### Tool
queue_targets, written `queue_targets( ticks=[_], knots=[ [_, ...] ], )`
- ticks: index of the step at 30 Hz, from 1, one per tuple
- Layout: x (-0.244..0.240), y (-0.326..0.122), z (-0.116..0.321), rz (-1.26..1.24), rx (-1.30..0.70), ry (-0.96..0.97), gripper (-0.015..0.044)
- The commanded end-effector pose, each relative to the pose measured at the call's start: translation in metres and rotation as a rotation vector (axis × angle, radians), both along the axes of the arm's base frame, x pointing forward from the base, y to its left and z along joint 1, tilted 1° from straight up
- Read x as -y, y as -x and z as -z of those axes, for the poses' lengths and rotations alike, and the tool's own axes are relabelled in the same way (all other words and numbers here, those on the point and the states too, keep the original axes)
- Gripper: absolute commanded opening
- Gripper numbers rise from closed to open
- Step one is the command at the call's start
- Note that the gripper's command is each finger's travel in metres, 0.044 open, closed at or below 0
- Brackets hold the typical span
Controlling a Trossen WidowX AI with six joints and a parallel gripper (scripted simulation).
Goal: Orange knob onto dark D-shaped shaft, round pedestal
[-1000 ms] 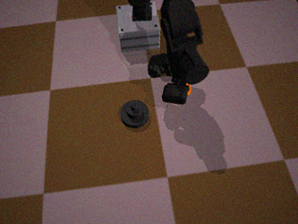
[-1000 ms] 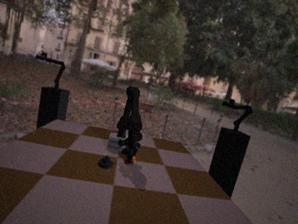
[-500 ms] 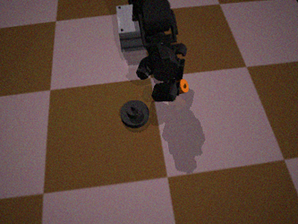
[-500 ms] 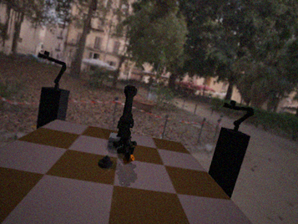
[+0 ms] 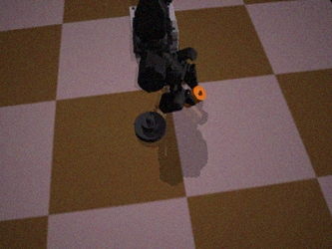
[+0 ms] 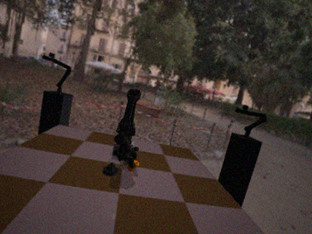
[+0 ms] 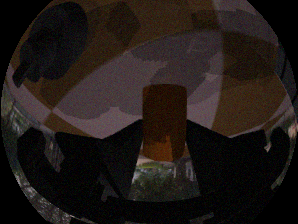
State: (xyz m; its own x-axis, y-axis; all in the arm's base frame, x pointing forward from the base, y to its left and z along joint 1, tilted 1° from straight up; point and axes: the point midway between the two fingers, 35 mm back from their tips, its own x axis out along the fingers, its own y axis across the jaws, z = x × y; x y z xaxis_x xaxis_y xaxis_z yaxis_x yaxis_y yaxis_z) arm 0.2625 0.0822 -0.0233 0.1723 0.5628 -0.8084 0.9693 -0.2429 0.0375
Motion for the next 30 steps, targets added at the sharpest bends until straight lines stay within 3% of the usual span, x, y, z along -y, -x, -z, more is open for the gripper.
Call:
queue_targets(
  ticks=[1, 6, 10, 13, 30],
  knots=[
    [0.0043, 0.0024, 0.0017, -0.005, 0.018, -0.079, 0.0181],
    [0.0097, 0.0039, 0.0037, -0.008, 0.039, -0.164, 0.0181],
    [0.0086, 0.0036, 0.0024, -0.006, 0.028, -0.117, 0.0181],
    [0.0083, 0.0025, 0.0024, -0.003, 0.029, -0.126, 0.0259],
    [0.0083, 0.0025, 0.0024, -0.003, 0.029, -0.126, 0.026]
  ],
)
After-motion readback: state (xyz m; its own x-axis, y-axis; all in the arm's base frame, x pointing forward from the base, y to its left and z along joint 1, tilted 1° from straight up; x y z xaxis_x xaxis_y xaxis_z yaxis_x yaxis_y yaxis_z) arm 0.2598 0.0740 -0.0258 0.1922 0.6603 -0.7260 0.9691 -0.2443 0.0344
